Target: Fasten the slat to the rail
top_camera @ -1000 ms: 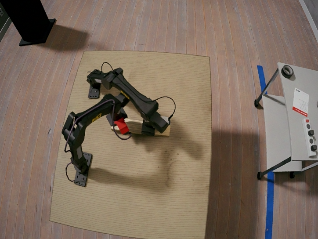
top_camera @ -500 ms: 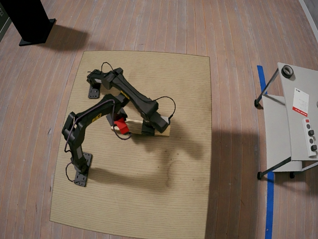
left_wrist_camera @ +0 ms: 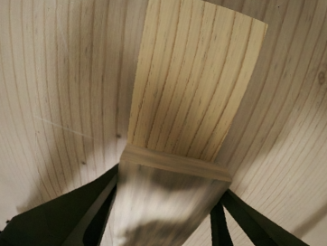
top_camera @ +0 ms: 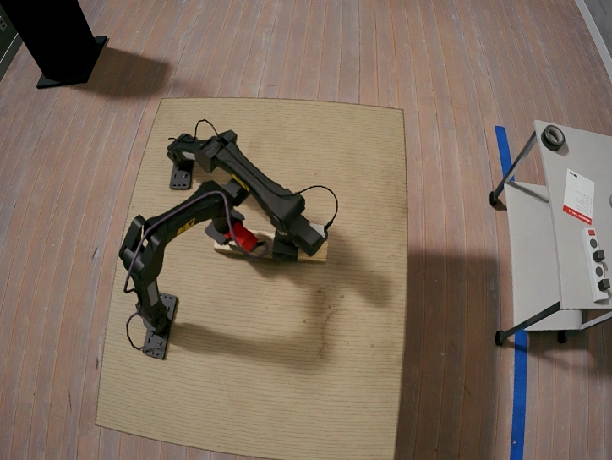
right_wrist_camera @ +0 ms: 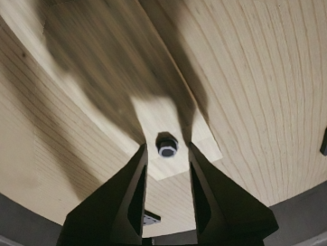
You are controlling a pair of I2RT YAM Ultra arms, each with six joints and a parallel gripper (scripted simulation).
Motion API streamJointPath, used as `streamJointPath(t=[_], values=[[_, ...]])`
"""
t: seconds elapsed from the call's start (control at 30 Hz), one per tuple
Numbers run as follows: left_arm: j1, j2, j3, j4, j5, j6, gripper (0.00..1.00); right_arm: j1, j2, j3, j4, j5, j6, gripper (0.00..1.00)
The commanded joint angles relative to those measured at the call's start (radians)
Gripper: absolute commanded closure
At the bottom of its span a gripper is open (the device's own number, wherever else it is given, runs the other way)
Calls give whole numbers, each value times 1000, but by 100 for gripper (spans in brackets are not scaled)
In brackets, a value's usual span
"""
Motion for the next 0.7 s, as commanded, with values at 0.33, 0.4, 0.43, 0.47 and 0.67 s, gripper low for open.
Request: streamJointPath(t=[0.33,0.4,0.43,0.47,0.67], values=[[0,-10,5,1,0,0,28,8,-10,11,-7,15,-701,66],[0,-10,5,1,0,0,28,8,-10,11,-8,15,-791,66],[0,-10,5,1,0,0,28,8,-11,11,-8,16,-836,66],[0,-10,5,1,0,0,28,8,-11,11,-8,16,-836,66],[0,-10,5,1,0,0,28,9,-12,13,-10,17,-1127,66]])
